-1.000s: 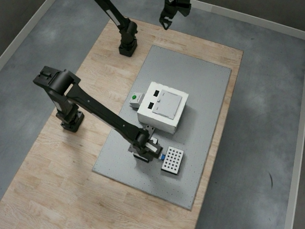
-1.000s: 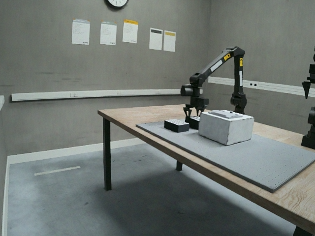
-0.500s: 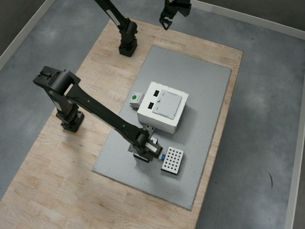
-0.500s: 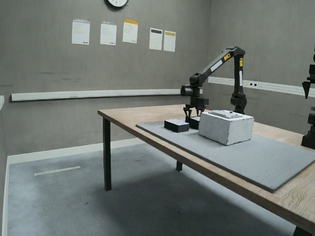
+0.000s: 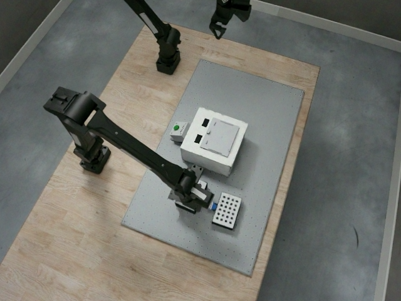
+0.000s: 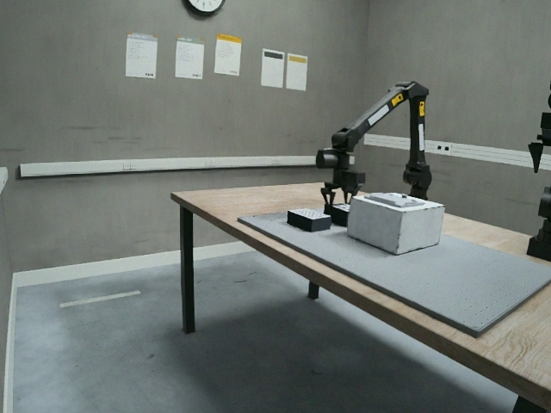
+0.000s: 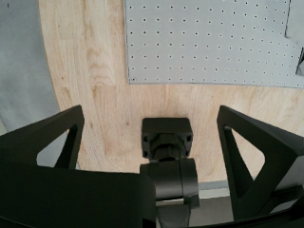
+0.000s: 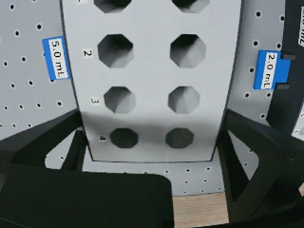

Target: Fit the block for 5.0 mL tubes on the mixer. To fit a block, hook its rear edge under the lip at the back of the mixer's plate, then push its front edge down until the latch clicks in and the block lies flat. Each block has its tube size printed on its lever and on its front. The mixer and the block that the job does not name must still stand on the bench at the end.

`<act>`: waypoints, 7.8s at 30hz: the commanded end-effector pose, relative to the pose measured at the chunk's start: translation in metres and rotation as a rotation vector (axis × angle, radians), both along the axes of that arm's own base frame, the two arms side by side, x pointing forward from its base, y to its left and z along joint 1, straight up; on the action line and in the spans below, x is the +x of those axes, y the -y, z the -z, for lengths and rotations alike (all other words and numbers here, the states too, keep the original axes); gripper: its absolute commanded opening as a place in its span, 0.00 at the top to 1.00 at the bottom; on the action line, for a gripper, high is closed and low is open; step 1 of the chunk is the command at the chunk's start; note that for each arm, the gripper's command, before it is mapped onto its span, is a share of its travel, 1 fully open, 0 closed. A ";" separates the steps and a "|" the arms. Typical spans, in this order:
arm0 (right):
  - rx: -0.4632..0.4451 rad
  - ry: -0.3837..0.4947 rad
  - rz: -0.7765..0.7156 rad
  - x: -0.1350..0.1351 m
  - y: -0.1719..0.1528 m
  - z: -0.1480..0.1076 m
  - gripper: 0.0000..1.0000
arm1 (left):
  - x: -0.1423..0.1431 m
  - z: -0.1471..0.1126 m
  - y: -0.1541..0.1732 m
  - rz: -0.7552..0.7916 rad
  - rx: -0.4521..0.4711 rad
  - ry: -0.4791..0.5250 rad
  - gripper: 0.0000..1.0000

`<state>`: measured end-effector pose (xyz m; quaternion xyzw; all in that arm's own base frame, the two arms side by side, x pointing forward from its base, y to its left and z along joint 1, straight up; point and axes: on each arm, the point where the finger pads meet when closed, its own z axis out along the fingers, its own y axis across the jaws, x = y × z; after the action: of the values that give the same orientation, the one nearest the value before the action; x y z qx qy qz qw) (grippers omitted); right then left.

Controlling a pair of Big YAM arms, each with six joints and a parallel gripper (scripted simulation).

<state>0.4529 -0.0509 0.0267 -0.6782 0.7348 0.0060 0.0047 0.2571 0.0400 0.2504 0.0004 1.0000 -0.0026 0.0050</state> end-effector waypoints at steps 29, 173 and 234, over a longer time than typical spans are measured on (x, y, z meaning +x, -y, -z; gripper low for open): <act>-0.002 0.035 0.005 0.005 0.006 -0.022 1.00 | 0.008 -0.010 -0.003 -0.009 0.000 0.026 0.00; -0.011 0.162 -0.006 0.050 0.006 -0.078 1.00 | 0.006 -0.010 -0.001 -0.011 0.002 0.041 0.00; 0.009 0.148 0.021 0.038 0.008 -0.139 1.00 | 0.005 -0.009 0.000 -0.010 0.003 0.043 0.00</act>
<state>0.4480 -0.0491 0.0903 -0.6787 0.7341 0.0196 0.0067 0.2575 0.0401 0.2502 0.0004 1.0000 -0.0025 0.0053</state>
